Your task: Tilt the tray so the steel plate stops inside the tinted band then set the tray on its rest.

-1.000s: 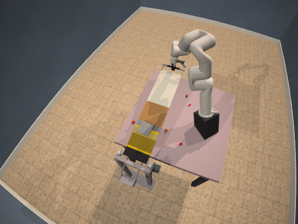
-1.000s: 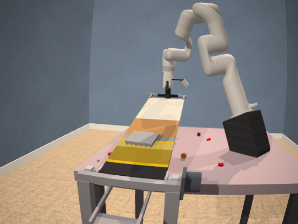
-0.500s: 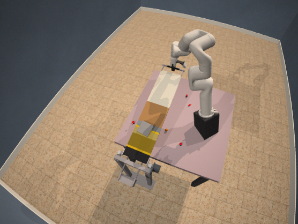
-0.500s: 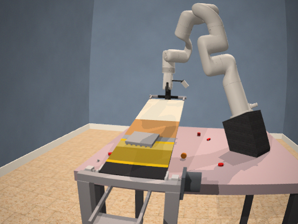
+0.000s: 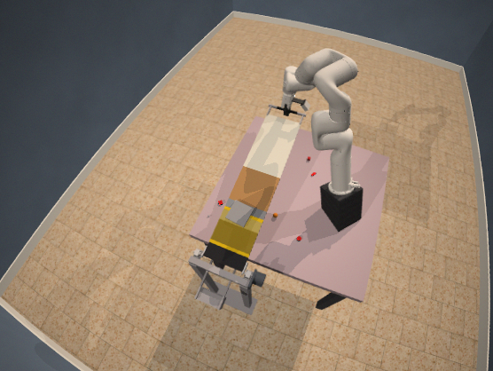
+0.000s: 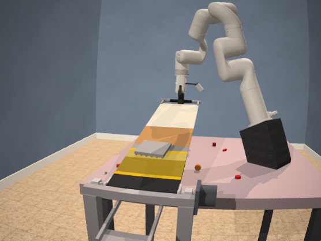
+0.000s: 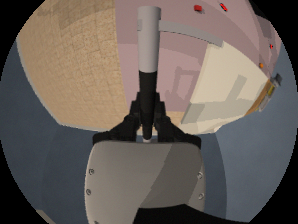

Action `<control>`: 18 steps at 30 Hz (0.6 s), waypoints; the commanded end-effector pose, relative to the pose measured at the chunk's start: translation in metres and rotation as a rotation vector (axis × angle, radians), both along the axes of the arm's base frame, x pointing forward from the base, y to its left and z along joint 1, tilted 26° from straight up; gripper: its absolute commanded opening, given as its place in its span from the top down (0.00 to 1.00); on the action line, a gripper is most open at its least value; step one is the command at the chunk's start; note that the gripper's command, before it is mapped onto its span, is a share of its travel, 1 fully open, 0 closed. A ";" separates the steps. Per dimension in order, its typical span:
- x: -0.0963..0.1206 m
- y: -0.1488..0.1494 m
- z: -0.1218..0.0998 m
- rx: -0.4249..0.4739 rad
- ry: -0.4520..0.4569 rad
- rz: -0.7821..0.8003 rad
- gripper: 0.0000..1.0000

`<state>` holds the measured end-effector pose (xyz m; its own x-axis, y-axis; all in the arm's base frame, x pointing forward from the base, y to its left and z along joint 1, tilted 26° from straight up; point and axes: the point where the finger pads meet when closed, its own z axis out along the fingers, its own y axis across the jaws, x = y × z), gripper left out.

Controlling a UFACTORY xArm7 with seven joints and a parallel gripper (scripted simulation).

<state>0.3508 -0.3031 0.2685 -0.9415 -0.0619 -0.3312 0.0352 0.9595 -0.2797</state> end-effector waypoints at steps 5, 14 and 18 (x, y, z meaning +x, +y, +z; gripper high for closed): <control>-0.012 0.017 0.033 0.000 0.004 -0.001 1.00; 0.007 -0.009 -0.014 0.000 0.004 -0.001 1.00; 0.007 -0.009 -0.014 0.000 0.004 -0.001 1.00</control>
<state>0.3541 -0.3078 0.2596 -0.9416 -0.0617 -0.3310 0.0350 0.9598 -0.2786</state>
